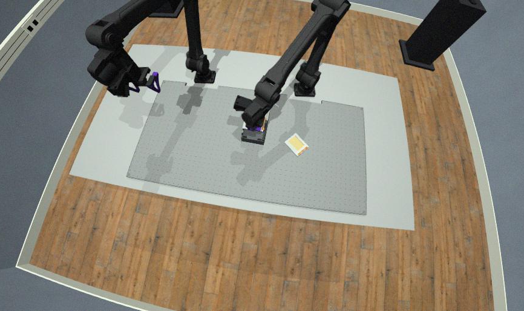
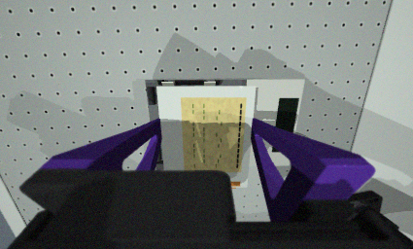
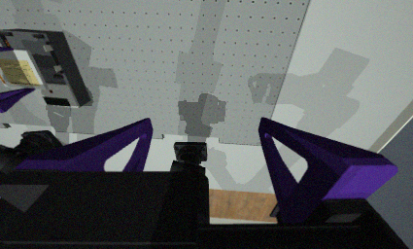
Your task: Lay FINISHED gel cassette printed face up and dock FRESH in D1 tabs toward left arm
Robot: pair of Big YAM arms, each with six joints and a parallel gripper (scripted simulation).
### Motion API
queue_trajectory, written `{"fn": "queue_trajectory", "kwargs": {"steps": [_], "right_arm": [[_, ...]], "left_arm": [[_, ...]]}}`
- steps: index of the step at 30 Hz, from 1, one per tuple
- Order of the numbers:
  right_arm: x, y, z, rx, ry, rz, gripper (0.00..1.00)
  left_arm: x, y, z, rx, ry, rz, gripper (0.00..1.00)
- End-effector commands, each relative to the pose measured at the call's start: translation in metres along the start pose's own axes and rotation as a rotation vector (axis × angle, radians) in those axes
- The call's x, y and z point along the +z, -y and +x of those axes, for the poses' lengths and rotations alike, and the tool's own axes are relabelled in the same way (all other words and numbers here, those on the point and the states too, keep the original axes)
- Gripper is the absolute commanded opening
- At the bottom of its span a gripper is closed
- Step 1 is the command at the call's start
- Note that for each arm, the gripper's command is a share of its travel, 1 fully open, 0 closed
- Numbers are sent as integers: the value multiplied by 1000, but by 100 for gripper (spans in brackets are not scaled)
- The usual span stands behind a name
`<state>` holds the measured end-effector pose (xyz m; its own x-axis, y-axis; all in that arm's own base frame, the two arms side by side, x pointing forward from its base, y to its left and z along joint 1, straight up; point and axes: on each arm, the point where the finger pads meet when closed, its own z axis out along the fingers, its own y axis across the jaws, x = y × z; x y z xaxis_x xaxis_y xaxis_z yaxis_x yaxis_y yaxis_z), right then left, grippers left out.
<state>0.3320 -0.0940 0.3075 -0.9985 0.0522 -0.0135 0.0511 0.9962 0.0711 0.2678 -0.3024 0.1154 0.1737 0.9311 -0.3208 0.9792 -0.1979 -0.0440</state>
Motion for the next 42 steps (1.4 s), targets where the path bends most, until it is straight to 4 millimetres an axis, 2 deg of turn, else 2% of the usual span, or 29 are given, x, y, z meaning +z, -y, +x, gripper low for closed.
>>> {"fn": "queue_trajectory", "kwargs": {"steps": [1, 10, 19, 29, 31, 42], "right_arm": [[-20, 5, -10, 20, 14, 2, 100], [-20, 5, -10, 20, 14, 2, 100], [-20, 5, -10, 20, 14, 2, 100], [-20, 5, -10, 20, 14, 2, 100], [-20, 5, -10, 20, 14, 2, 100], [-20, 5, -10, 20, 14, 2, 100]], "left_arm": [[-19, -15, -19, 13, 22, -42, 0], [-38, -30, -37, 26, 44, -84, 0], [-38, -30, -37, 26, 44, -84, 0], [-49, -54, 6, -297, 16, -161, 0], [-49, -54, 6, -297, 16, -161, 0], [-60, -74, 56, -602, 6, -254, 0]]}}
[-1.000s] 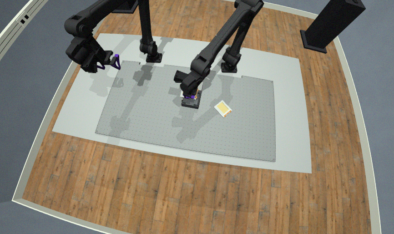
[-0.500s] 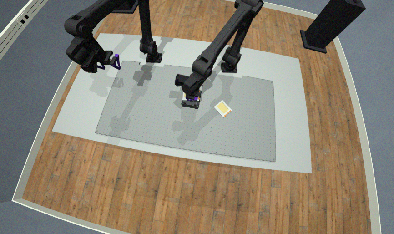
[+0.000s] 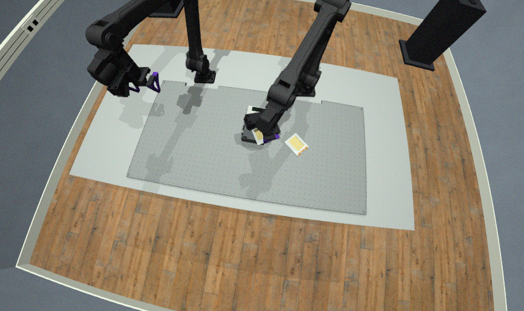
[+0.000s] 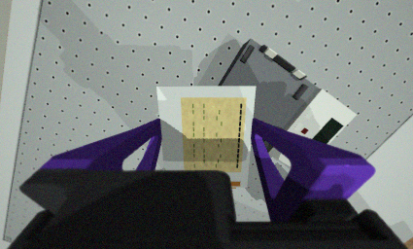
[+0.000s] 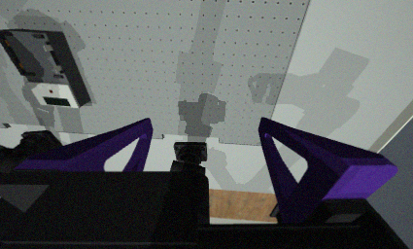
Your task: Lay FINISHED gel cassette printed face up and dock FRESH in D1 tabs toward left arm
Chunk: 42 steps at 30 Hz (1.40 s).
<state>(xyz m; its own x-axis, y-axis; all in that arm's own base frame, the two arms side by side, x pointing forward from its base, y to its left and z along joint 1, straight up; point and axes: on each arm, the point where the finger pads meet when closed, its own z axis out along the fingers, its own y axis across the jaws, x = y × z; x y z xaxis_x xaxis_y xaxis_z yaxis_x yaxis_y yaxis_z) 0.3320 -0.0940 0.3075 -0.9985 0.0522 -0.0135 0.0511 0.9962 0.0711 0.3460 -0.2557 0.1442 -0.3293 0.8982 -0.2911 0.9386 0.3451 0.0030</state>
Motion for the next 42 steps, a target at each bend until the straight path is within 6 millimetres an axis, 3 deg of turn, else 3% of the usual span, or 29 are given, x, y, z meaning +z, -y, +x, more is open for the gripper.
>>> {"fn": "queue_trajectory", "kwargs": {"steps": [1, 6, 21, 23, 38, 42], "right_arm": [[-20, 5, -10, 20, 14, 2, 100], [-20, 5, -10, 20, 14, 2, 100], [-20, 5, -10, 20, 14, 2, 100], [-20, 5, -10, 20, 14, 2, 100], [-20, 5, -10, 20, 14, 2, 100], [-20, 5, -10, 20, 14, 2, 100]], "left_arm": [[-8, -17, 5, -94, 25, -34, 0], [-10, -28, 16, -189, 21, -64, 0], [-17, -77, 72, -532, 15, -173, 0], [-17, -77, 72, -532, 15, -173, 0], [-26, -116, 135, -844, 18, -274, 0], [-28, -120, 144, -905, 20, -294, 0]]}}
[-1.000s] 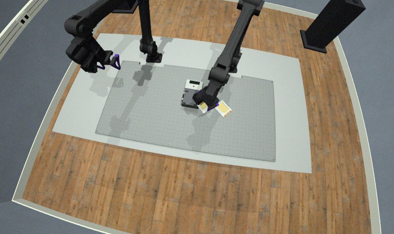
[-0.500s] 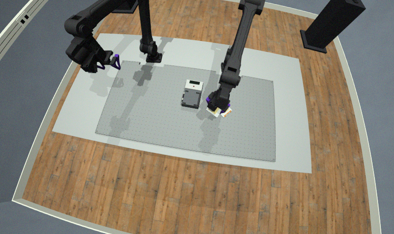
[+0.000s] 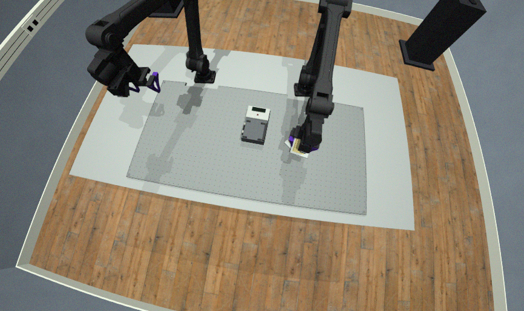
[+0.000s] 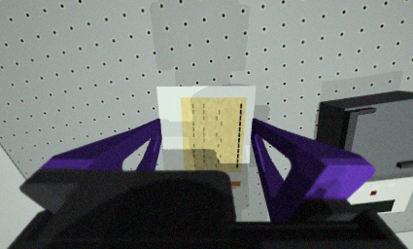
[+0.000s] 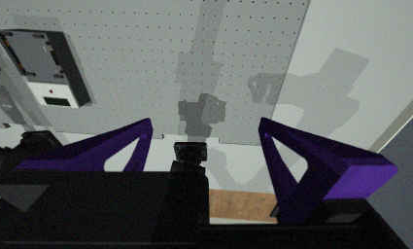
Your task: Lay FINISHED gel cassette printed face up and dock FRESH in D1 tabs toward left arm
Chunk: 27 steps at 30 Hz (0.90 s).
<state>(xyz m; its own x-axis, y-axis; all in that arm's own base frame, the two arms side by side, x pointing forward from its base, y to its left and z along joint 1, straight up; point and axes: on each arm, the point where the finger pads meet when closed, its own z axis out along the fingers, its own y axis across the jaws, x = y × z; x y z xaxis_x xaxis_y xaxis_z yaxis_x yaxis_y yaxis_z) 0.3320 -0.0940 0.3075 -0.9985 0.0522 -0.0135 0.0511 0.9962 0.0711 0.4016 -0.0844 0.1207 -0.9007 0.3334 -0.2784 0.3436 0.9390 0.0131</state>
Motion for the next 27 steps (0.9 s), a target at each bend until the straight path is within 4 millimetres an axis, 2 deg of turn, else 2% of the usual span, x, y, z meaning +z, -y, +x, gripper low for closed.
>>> {"fn": "queue_trajectory", "kwargs": {"steps": [1, 4, 8, 13, 15, 20, 27], "right_arm": [[-20, 5, -10, 20, 14, 2, 100], [-20, 5, -10, 20, 14, 2, 100], [-20, 5, -10, 20, 14, 2, 100], [-20, 5, -10, 20, 14, 2, 100], [-20, 5, -10, 20, 14, 2, 100], [-20, 5, -10, 20, 14, 2, 100], [-20, 5, -10, 20, 14, 2, 100]], "left_arm": [[-7, -14, -4, -113, 41, -30, 0], [-7, -28, 1, -207, 44, -59, 0], [-6, -47, 7, -207, 44, -59, 0], [-6, -69, 18, -364, 52, -108, 0], [-6, -69, 18, -364, 52, -108, 0], [-6, -91, 30, -521, 62, -157, 0], [-6, -122, 47, -526, 92, -137, 0]]}}
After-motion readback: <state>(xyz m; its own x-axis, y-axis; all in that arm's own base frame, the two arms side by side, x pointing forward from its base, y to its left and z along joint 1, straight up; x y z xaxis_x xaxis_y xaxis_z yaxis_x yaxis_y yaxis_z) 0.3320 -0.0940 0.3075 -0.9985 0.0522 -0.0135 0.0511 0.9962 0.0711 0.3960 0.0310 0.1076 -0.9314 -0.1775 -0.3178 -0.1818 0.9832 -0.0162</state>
